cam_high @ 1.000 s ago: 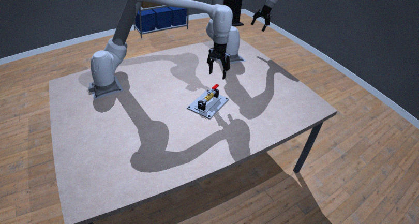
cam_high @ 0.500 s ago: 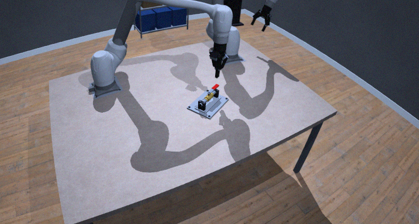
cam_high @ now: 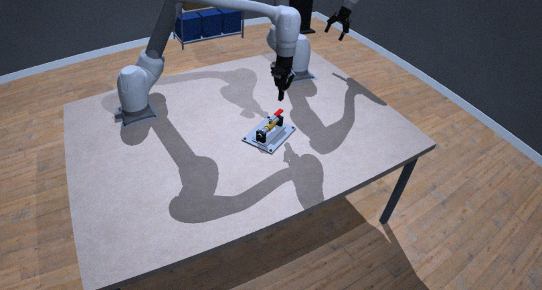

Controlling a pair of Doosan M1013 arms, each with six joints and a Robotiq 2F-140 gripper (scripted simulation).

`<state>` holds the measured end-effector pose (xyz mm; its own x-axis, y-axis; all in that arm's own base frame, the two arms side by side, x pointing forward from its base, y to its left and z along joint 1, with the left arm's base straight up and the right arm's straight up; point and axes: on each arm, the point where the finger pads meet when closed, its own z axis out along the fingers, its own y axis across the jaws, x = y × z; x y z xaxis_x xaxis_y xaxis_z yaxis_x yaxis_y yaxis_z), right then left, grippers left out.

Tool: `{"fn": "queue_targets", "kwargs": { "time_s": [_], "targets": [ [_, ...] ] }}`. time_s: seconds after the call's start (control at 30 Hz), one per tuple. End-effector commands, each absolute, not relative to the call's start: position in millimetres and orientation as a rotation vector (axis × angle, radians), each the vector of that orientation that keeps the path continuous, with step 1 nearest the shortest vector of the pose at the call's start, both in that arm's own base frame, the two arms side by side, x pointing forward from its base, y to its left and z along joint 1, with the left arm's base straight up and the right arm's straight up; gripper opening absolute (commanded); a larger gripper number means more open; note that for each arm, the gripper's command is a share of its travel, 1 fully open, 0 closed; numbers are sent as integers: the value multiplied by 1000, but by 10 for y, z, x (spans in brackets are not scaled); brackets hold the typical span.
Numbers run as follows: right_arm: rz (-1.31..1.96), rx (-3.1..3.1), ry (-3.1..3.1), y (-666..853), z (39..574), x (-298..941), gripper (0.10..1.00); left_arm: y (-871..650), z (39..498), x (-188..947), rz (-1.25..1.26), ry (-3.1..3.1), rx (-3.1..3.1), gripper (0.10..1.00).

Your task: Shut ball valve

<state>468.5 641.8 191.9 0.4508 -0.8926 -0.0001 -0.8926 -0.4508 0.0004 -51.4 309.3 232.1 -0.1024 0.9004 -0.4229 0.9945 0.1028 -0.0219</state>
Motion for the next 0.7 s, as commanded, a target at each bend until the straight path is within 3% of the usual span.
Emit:
{"fn": "queue_targets", "kwargs": {
  "time_s": [0.0, 0.23, 0.27, 0.67],
  "targets": [
    [-1, 2677, -1647, 6422, 1930, 4686, 99, 3097, 2325, -515, -439, 2084, 1870, 1000],
    [-1, 2677, -1647, 6422, 1930, 4686, 99, 3097, 2325, -515, -439, 2084, 1870, 1000],
    [-1, 2677, -1647, 6422, 1930, 4686, 460, 3097, 2325, -515, -439, 2084, 1870, 1000],
    [-1, 2677, -1647, 6422, 1930, 4686, 460, 3097, 2325, -515, -439, 2084, 1870, 1000]
  ]
}}
